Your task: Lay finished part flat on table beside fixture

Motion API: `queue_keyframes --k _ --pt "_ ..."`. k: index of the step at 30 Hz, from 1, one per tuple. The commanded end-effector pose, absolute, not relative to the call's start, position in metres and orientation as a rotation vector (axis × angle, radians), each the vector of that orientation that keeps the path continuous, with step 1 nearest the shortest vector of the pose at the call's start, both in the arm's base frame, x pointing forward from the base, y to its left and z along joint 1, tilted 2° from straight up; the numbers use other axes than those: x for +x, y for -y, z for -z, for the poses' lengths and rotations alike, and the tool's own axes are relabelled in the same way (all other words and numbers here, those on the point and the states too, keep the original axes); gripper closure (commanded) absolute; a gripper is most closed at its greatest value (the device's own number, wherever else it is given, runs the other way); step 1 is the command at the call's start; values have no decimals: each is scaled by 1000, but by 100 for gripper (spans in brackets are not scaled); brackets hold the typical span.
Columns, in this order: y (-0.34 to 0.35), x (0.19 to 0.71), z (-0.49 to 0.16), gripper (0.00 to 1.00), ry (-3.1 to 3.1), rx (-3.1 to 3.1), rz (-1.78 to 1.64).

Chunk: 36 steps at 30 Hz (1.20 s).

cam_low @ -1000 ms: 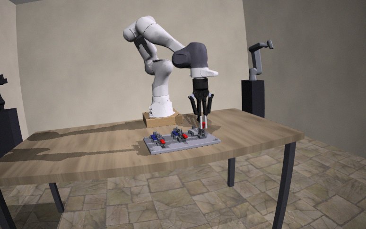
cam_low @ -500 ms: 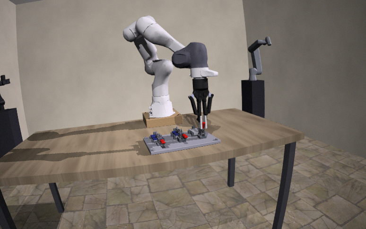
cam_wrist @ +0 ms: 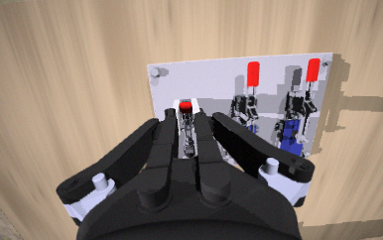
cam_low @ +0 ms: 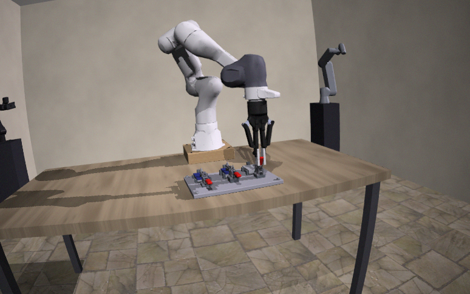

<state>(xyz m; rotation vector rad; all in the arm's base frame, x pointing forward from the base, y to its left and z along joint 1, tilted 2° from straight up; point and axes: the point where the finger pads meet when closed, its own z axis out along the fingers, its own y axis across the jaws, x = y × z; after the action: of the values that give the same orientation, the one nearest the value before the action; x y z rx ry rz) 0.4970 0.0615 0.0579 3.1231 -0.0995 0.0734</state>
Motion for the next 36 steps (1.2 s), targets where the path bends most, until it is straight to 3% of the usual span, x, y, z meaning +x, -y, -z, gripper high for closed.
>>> queue_keyframes --k 1,36 --pt "-63 490 -56 100 105 3120 -48" --pt "-63 484 -56 100 105 3120 -48"
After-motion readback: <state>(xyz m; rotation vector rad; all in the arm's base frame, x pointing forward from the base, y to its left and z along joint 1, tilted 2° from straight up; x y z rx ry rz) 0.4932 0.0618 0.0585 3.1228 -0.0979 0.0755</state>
